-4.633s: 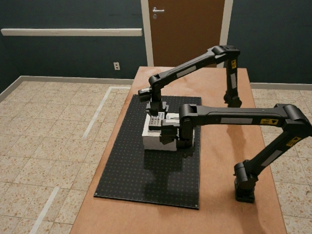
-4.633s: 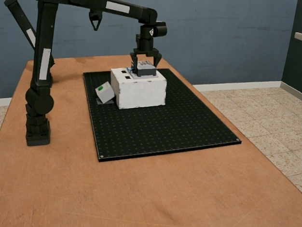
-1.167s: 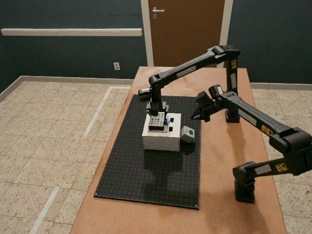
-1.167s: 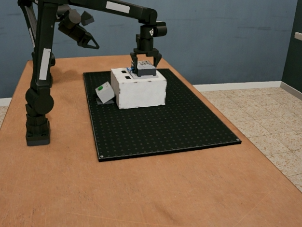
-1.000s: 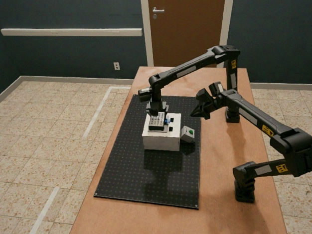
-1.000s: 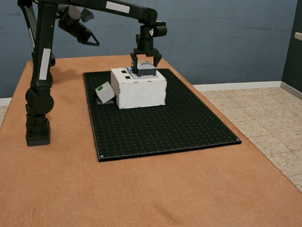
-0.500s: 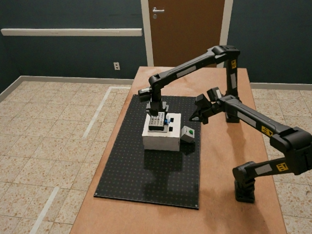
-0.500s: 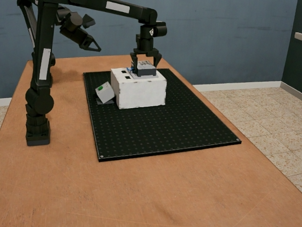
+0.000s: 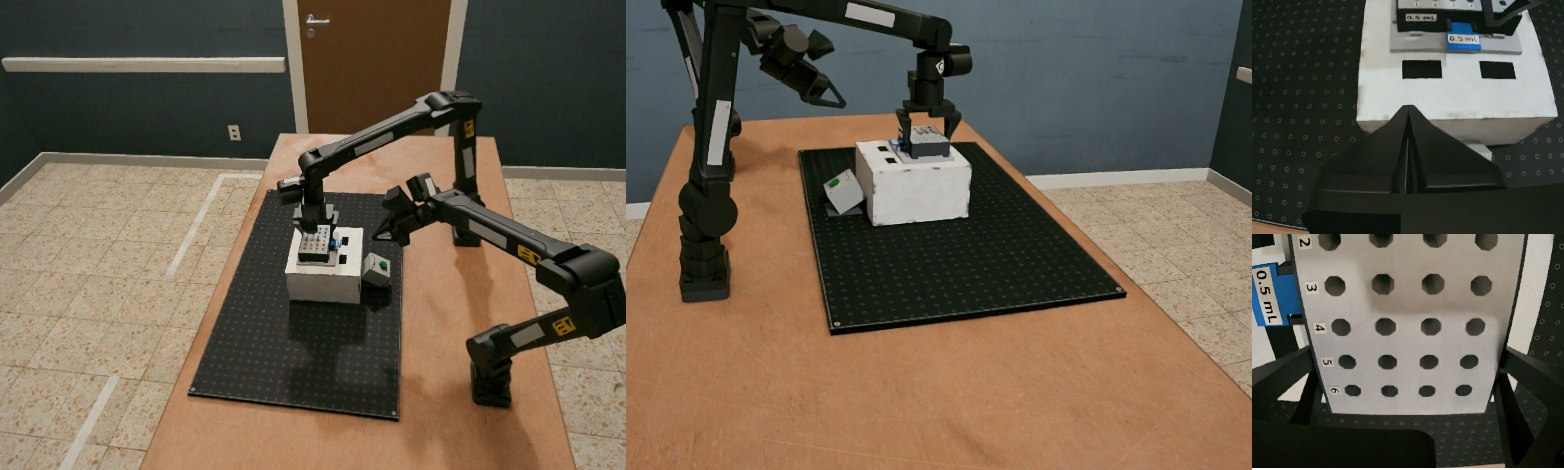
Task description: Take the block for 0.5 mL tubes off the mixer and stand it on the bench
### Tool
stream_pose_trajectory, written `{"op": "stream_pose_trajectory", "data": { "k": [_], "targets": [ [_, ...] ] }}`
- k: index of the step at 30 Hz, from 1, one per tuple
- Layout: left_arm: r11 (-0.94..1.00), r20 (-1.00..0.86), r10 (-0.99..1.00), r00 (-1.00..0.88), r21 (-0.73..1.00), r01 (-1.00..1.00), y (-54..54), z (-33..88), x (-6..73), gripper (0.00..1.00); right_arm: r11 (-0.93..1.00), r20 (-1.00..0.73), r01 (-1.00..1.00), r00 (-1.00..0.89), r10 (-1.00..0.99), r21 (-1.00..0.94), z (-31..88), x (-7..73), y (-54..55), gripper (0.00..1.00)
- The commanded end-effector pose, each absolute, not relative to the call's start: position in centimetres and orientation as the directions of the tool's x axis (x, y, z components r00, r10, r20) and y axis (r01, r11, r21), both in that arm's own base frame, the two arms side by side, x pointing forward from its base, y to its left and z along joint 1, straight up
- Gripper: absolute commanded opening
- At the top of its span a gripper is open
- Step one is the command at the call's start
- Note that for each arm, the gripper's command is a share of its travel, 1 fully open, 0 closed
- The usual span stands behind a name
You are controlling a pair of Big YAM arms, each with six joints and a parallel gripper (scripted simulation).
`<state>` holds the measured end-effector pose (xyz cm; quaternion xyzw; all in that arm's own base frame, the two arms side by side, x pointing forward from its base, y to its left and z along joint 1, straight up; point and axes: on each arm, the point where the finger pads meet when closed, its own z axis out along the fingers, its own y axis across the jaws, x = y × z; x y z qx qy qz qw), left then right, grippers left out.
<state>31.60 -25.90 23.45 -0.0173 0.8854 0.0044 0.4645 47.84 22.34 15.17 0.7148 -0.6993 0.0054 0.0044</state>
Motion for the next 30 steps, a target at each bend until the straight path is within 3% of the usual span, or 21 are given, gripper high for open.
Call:
{"op": "stream_pose_trajectory", "data": {
  "k": [1, 30],
  "targets": [
    [0.998, -0.842, -0.066, -0.535, -0.056, -0.035, -27.7, 26.4, 33.8, 0.00, -0.017, 0.000, -1.000, 0.017, -1.000, -0.024, 15.4, 48.6, 23.2, 0.00],
    [0.997, -0.852, -0.072, -0.519, -0.071, -0.021, -30.1, 26.5, 37.6, 0.00, -0.017, 0.000, -1.000, 0.017, -1.000, -0.024, 15.4, 48.6, 23.2, 0.00]
  ]
}}
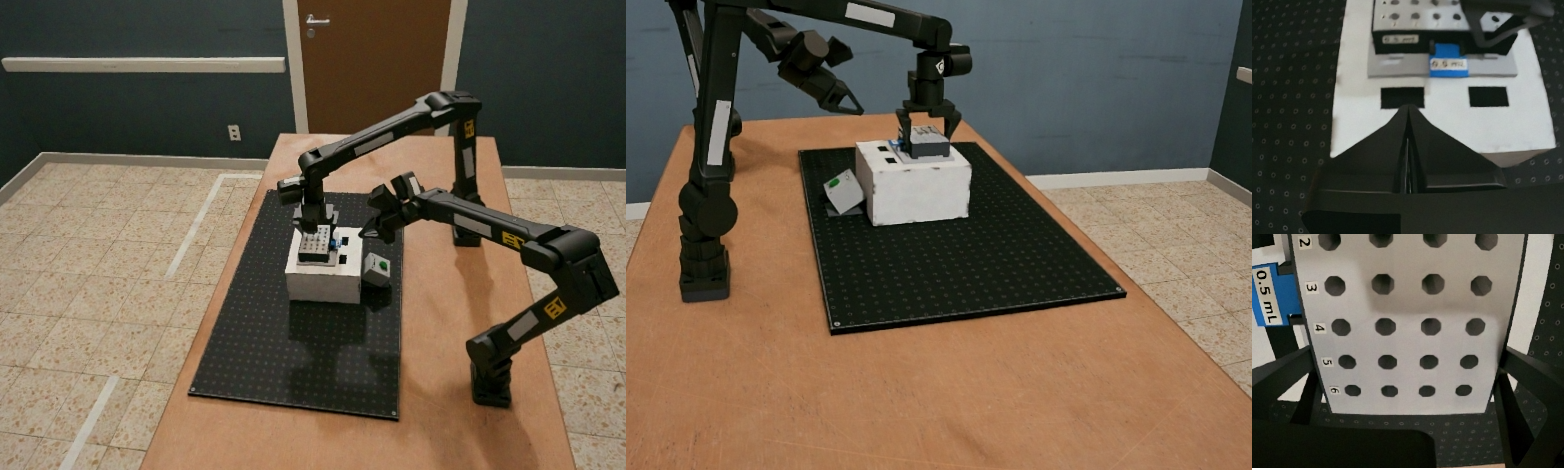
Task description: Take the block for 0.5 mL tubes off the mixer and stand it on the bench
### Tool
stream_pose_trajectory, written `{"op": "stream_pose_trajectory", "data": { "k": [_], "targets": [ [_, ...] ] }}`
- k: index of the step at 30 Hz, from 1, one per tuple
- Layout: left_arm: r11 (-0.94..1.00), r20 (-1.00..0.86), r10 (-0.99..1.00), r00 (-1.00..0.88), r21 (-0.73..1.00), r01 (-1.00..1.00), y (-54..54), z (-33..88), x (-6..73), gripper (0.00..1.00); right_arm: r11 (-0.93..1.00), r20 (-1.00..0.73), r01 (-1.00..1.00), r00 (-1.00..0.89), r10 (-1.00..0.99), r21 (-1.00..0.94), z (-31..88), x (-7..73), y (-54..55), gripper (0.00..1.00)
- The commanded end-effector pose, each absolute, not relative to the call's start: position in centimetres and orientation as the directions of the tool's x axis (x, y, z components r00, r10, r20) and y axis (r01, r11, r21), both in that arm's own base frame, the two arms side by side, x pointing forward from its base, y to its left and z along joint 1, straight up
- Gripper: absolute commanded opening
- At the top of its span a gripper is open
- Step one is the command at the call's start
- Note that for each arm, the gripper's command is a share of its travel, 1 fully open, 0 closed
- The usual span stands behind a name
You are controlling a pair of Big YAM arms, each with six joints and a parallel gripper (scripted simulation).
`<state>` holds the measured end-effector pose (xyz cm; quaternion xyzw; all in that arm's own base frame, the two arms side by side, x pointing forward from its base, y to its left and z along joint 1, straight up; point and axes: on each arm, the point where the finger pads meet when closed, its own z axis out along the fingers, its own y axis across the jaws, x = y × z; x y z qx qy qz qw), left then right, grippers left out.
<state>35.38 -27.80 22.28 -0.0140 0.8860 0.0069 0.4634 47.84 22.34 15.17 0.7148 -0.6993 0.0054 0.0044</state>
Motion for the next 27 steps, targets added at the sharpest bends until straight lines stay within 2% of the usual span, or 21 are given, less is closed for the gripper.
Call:
{"op": "stream_pose_trajectory", "data": {
  "k": [1, 27],
  "targets": [
    [0.997, -0.852, -0.072, -0.519, -0.071, -0.021, -30.1, 26.5, 37.6, 0.00, -0.017, 0.000, -1.000, 0.017, -1.000, -0.024, 15.4, 48.6, 23.2, 0.00],
    [0.999, -0.842, -0.049, -0.538, -0.038, -0.031, -31.3, 24.0, 41.1, 0.00, -0.017, 0.000, -1.000, 0.017, -1.000, -0.024, 15.4, 48.6, 23.2, 0.00]
  ]
}}
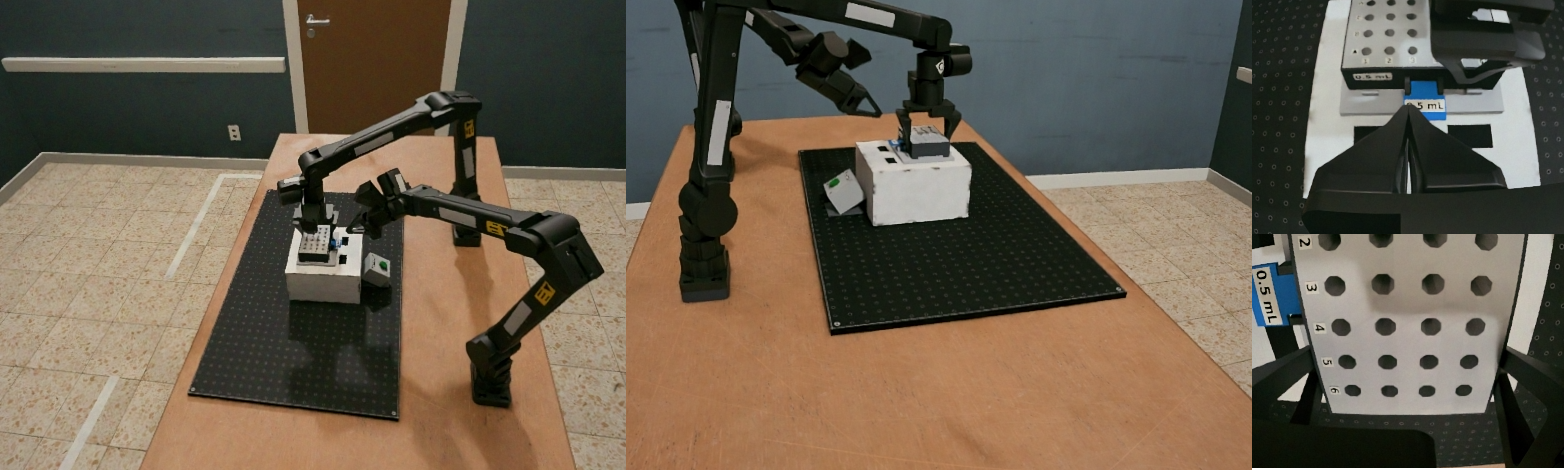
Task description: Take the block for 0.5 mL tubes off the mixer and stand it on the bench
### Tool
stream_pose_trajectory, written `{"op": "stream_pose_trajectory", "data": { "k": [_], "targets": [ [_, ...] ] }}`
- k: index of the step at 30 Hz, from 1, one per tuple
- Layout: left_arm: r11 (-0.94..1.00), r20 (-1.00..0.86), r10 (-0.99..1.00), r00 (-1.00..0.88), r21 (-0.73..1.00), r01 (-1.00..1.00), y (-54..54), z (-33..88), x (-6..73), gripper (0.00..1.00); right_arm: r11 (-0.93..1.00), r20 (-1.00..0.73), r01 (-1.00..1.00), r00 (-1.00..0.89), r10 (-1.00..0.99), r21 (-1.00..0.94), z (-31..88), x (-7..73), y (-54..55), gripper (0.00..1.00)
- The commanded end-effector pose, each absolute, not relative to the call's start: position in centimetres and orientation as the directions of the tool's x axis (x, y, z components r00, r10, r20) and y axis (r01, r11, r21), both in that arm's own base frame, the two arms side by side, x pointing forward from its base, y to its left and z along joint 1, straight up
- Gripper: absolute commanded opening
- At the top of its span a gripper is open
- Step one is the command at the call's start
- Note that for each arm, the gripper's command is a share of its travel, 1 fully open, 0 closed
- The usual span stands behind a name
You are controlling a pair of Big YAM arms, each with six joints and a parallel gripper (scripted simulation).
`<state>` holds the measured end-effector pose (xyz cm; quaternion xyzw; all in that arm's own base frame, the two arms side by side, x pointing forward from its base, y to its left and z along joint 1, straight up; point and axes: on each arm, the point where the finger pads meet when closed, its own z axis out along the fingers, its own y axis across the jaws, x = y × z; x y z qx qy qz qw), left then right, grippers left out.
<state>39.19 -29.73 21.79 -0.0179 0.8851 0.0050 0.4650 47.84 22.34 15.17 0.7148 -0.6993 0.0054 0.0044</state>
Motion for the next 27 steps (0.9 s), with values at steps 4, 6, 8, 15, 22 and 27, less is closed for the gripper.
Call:
{"op": "stream_pose_trajectory", "data": {
  "k": [4, 6, 8, 15, 22, 27],
  "targets": [
    [0.998, -0.849, -0.065, -0.525, -0.055, -0.034, -31.4, 24.7, 41.9, 0.00, -0.017, 0.000, -1.000, 0.017, -1.000, -0.024, 15.4, 48.6, 23.2, 0.00],
    [0.997, -0.853, -0.076, -0.516, -0.067, -0.036, -31.6, 25.3, 42.3, 0.00, -0.017, 0.000, -1.000, 0.017, -1.000, -0.024, 15.4, 48.6, 23.2, 0.00],
    [0.997, -0.853, -0.076, -0.516, -0.067, -0.036, -31.6, 25.3, 42.3, 0.00, -0.017, 0.000, -1.000, 0.017, -1.000, -0.024, 15.4, 48.6, 23.2, 0.00],
    [0.998, -0.846, -0.060, -0.529, -0.050, -0.033, -32.5, 24.0, 43.4, 0.00, -0.017, 0.000, -1.000, 0.017, -1.000, -0.024, 15.4, 48.6, 23.2, 0.00],
    [0.998, -0.846, -0.057, -0.530, -0.045, -0.037, -31.0, 22.7, 42.9, 0.00, -0.017, 0.000, -1.000, 0.017, -1.000, -0.024, 15.4, 48.6, 23.2, 0.00],
    [0.999, -0.845, -0.050, -0.533, -0.040, -0.030, -30.9, 21.8, 42.4, 0.00, -0.017, 0.000, -1.000, 0.017, -1.000, -0.024, 15.4, 48.6, 23.2, 0.00]
  ]
}}
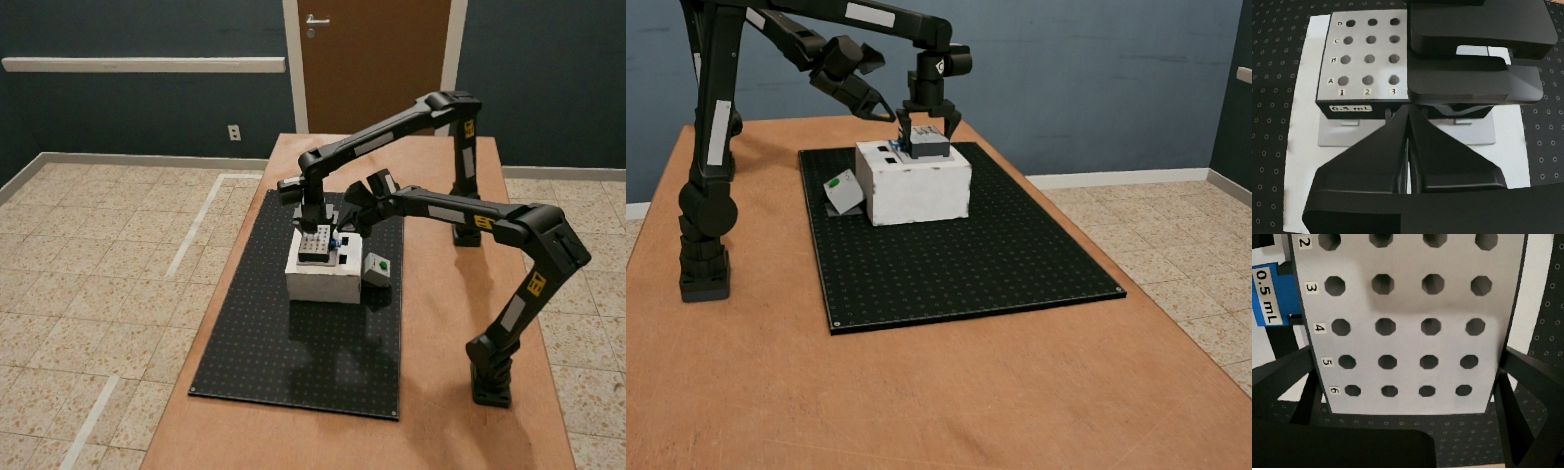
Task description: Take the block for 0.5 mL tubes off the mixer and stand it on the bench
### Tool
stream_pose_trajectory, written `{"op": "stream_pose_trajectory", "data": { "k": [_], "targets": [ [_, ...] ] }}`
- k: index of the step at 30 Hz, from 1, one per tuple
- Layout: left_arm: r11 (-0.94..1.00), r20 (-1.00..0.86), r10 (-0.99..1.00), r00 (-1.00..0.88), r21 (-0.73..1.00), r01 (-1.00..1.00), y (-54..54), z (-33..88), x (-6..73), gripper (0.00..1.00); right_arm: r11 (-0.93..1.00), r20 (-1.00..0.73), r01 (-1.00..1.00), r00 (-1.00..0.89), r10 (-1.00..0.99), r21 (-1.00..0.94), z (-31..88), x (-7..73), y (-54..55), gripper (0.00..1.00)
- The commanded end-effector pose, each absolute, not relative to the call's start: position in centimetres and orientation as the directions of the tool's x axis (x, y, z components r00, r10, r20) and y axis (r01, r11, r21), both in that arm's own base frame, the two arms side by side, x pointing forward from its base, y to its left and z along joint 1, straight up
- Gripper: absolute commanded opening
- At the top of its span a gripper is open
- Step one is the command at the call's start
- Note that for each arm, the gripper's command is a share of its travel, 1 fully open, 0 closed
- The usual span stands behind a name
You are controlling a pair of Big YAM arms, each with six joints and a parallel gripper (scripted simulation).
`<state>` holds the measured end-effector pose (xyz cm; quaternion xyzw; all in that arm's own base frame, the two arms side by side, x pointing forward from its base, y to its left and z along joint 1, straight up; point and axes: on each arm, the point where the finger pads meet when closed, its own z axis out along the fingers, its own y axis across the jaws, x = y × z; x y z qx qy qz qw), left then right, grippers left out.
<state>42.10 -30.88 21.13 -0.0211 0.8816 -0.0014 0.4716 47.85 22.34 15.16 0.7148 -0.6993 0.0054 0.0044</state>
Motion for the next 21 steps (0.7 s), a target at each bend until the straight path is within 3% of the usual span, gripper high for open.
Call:
{"op": "stream_pose_trajectory", "data": {
  "k": [1, 21],
  "targets": [
    [0.999, -0.844, -0.048, -0.535, -0.038, -0.030, -30.8, 21.4, 42.4, 0.00, -0.017, 0.000, -1.000, 0.017, -1.000, -0.024, 15.4, 48.6, 23.2, 0.00],
    [0.999, -0.834, -0.042, -0.550, -0.026, -0.038, -30.2, 17.2, 42.0, 0.00, -0.017, 0.000, -1.000, 0.017, -1.000, -0.024, 15.4, 48.6, 23.2, 0.00]
  ]
}}
